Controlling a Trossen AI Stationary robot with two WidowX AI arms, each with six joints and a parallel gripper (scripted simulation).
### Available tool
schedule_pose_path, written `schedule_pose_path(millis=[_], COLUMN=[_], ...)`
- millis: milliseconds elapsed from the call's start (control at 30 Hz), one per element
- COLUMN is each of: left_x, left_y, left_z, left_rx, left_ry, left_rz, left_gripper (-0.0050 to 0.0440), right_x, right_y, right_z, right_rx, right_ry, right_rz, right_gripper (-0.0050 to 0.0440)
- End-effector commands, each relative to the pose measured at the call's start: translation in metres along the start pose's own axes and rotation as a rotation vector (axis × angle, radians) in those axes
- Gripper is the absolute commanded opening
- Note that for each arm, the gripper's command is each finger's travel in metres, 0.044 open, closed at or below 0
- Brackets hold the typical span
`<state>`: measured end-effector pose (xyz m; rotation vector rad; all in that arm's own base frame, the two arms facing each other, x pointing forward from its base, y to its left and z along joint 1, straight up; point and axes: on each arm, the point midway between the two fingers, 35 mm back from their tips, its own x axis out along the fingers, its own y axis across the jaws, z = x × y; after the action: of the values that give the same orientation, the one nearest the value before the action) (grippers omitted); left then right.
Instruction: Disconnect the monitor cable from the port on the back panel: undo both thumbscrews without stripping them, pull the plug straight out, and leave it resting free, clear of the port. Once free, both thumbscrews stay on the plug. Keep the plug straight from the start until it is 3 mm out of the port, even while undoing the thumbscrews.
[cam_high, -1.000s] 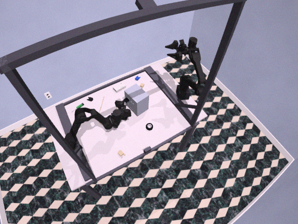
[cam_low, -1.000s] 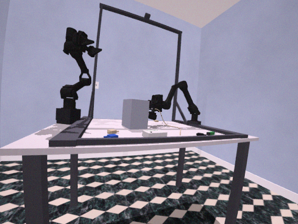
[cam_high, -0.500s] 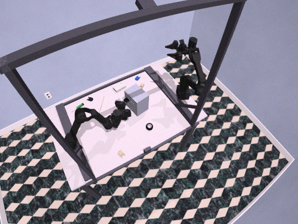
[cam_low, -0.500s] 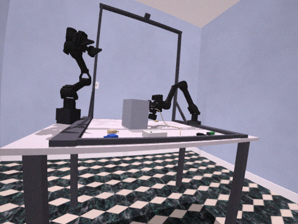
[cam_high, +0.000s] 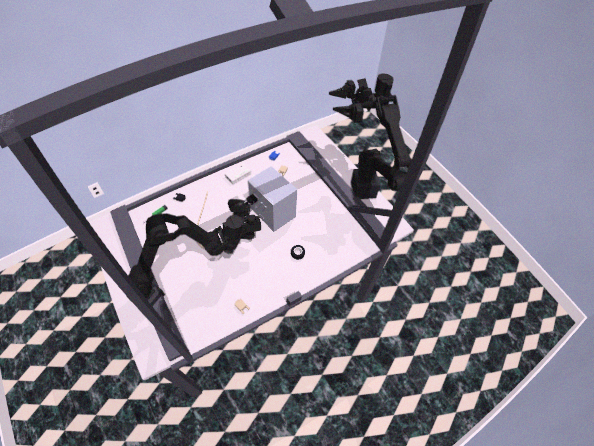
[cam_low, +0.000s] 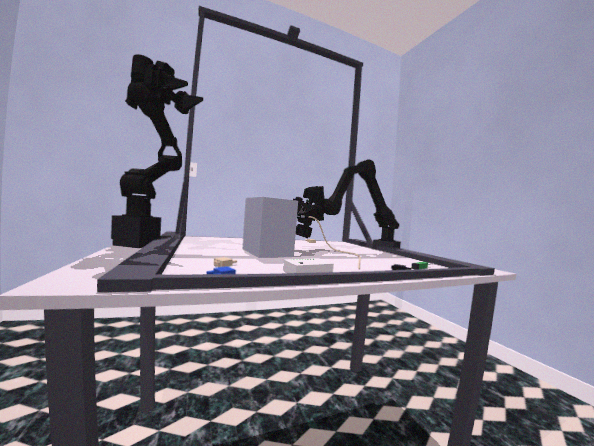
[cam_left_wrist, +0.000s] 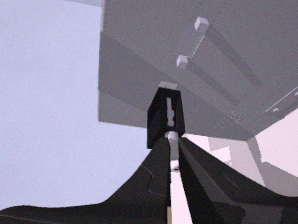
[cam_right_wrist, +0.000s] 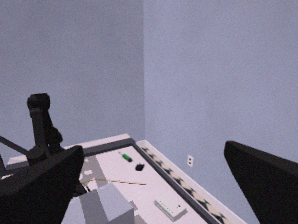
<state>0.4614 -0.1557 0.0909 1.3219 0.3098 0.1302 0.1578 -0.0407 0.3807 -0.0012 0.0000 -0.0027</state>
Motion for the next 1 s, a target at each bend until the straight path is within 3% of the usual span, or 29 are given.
schedule_pose_path(millis=[0,967], left_x=[-0.0005,0.0000], left_y=[0.0109,0.0170], left_z=[0.0030,0.0022], left_rx=[-0.051,-0.279], left_ry=[-0.004,-0.007], left_rz=[-0.006,-0.166], left_gripper=[0.0000,0.0000], right_x=[-0.0003,-0.0003], right_y=[0.0013,0.0013], right_z=[0.0027,0.0027], right_rx=[-0.004,-0.004], right_ry=[-0.001,-0.001], right_rz=[0.003,0.003], right_gripper=[0.0440,0.0440])
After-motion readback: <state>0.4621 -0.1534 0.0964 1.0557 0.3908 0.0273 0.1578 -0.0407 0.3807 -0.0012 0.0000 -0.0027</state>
